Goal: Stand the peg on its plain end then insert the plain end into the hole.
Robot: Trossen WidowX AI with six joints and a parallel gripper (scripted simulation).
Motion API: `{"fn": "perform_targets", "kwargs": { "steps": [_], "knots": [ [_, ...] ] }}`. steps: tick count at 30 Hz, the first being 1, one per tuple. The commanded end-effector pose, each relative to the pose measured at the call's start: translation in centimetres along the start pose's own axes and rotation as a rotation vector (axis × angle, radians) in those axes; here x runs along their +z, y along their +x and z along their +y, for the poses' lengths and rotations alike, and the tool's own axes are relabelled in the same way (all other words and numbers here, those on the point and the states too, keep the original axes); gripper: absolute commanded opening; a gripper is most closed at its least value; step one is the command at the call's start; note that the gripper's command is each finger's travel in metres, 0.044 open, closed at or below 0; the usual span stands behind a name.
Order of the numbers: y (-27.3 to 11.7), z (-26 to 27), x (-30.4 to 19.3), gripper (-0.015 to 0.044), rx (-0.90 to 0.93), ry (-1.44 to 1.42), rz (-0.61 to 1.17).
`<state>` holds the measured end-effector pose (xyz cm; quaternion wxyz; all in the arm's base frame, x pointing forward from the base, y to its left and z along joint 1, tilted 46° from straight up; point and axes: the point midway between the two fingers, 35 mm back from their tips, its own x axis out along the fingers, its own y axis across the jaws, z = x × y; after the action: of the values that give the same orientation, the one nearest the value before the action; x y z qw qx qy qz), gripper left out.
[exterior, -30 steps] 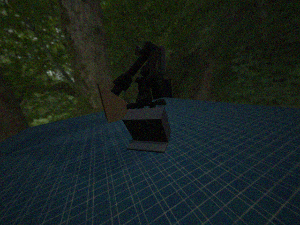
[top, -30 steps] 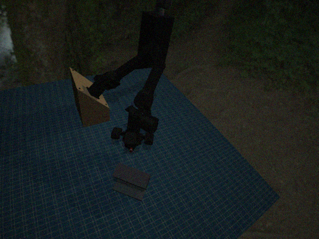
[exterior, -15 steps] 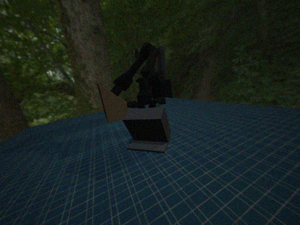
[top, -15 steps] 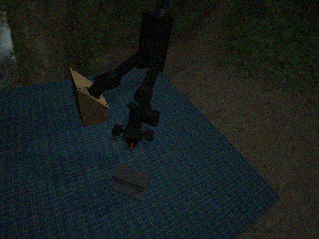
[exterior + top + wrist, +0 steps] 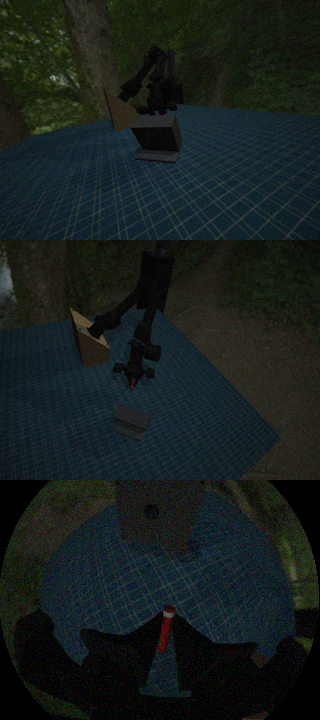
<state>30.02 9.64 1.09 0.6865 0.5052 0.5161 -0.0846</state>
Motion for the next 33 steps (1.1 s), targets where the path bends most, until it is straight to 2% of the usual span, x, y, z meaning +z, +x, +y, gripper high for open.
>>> {"fn": "perform_targets", "kwargs": {
  "steps": [1, 33],
  "knots": [
    [-0.3, -0.1, -0.2, 0.0049, -0.002, 0.004, -0.042],
    [-2.0, -0.1, -1.5, 0.0049, -0.003, 0.005, -0.319]
  ]
}}
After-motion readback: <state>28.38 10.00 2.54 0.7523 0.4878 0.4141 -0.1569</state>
